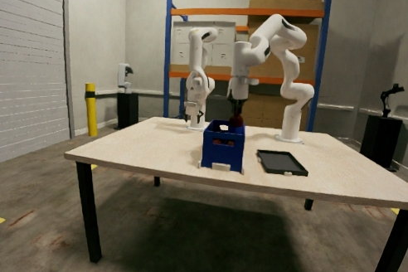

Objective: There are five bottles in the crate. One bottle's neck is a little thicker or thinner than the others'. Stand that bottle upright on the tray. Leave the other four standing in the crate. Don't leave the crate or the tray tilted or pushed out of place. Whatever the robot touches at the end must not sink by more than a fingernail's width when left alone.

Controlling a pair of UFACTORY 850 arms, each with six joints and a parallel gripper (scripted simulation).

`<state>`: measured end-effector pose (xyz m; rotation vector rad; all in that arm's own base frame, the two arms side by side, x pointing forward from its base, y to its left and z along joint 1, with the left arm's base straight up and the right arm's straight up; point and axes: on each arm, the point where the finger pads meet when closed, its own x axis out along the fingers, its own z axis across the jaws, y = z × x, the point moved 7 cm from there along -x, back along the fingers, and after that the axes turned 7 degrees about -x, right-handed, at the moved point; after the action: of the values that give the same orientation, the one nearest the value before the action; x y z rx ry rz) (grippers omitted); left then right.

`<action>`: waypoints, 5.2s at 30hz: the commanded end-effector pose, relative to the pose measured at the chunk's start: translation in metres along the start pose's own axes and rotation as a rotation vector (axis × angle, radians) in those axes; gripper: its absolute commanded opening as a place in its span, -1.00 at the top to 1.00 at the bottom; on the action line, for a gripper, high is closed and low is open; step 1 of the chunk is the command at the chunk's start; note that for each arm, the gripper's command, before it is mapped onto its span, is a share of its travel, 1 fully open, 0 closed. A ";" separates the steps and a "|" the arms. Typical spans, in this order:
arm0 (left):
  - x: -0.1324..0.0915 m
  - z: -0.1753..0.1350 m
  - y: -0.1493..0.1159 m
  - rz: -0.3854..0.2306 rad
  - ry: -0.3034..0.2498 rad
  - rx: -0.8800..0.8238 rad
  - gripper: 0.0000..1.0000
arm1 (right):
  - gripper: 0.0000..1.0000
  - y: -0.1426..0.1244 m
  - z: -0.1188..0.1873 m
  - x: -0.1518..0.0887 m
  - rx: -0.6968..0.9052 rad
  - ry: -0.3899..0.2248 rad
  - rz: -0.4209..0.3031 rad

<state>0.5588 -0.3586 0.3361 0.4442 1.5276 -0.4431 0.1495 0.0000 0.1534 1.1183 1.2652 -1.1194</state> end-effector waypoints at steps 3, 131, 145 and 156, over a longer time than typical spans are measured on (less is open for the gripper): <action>-0.008 0.001 0.000 0.000 -0.003 0.000 1.00 | -1.00 0.000 0.000 0.000 0.000 0.000 0.001; -0.064 0.000 0.000 0.000 -0.003 0.000 1.00 | -1.00 0.000 0.000 0.000 0.000 0.000 0.001; -0.072 0.000 0.000 0.000 -0.003 0.000 1.00 | -1.00 0.000 0.000 0.000 0.000 0.000 0.001; -0.072 0.000 0.000 0.000 -0.003 0.000 1.00 | -1.00 0.000 0.000 0.000 0.000 0.000 0.001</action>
<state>0.5588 -0.3586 0.4066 0.4442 1.5275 -0.4431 0.1495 0.0000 0.1534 1.1183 1.2652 -1.1194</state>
